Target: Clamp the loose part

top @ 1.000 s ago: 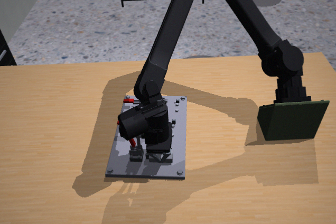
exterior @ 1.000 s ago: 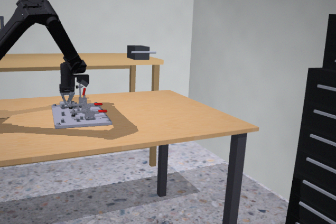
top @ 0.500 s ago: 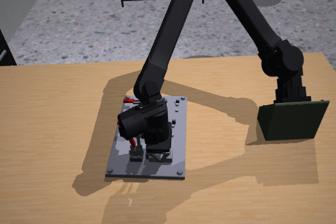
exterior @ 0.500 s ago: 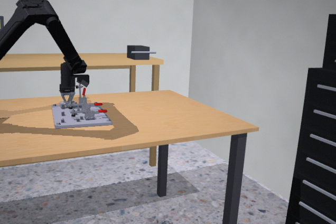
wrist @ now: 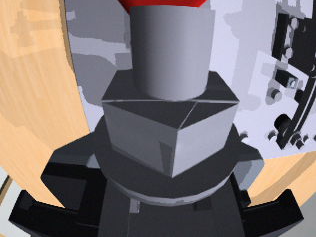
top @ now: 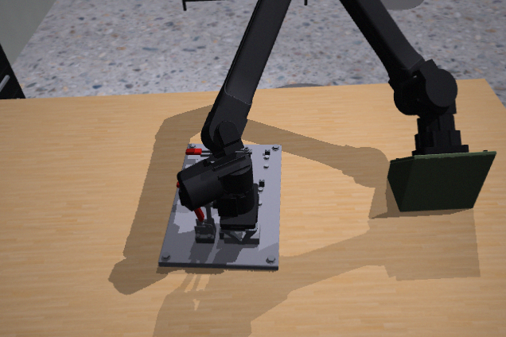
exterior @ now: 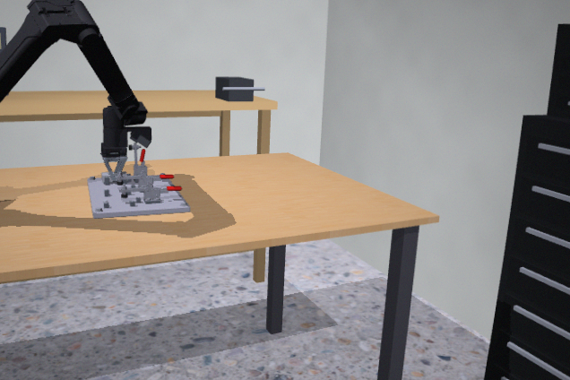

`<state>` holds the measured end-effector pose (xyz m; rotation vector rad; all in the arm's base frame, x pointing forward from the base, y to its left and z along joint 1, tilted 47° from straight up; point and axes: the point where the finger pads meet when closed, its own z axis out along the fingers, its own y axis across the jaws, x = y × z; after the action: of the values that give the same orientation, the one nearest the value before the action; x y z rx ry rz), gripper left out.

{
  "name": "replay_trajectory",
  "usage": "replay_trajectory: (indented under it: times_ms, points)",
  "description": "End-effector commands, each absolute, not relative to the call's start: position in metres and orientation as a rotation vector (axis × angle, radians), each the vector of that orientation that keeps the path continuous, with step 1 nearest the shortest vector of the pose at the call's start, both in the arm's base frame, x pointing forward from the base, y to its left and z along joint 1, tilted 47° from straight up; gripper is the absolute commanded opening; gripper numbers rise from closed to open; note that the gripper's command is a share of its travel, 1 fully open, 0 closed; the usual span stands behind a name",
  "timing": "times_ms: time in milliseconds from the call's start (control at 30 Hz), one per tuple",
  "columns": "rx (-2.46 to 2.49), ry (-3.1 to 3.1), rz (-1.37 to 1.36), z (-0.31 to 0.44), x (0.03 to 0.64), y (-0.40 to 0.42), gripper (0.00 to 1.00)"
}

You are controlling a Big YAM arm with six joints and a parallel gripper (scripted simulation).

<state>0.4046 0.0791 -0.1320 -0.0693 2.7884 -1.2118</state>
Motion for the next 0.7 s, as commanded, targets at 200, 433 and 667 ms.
replay_trajectory:
  times_ms: [200,433,667]
  points:
    - [-0.040,2.762,-1.167,-0.1248,0.4197,0.0859,0.00]
    - [-0.036,2.760,-1.161,-0.1230,0.4225,0.0865,0.00]
    - [-0.038,2.756,-1.155,-0.1215,0.4265,0.0895,0.00]
